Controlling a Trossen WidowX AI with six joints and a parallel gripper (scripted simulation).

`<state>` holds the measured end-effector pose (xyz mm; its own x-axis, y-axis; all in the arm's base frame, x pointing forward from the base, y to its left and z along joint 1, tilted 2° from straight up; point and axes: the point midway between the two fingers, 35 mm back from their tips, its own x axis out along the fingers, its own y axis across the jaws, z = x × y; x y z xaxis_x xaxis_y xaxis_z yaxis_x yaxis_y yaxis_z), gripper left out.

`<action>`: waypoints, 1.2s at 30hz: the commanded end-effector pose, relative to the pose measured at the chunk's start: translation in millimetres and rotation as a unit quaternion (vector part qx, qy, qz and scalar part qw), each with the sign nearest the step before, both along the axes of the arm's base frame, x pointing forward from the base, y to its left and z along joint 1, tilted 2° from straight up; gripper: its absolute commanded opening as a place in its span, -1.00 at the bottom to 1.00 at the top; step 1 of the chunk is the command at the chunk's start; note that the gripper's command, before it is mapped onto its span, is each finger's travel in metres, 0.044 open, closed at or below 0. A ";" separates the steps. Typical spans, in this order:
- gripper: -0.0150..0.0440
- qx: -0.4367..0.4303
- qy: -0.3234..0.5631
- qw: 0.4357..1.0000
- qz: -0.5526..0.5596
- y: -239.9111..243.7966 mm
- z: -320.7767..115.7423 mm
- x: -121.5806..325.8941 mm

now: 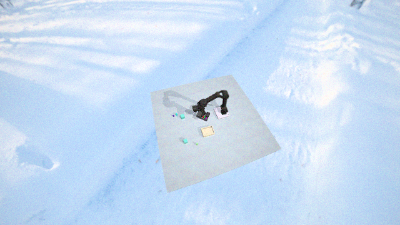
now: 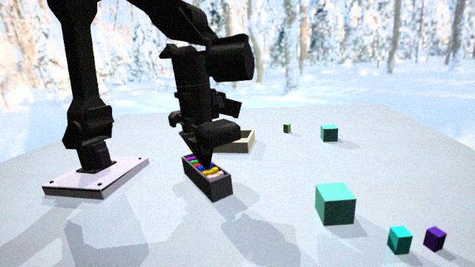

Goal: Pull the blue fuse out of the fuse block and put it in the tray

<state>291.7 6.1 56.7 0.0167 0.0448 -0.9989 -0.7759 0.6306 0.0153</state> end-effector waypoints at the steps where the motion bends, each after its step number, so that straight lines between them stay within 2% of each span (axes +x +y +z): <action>1: -0.49 0.000 -0.001 1.000 0.000 -0.2 3.0 0.5; 36: -0.49 -0.001 0.000 1.000 0.001 -1.2 20.3 0.4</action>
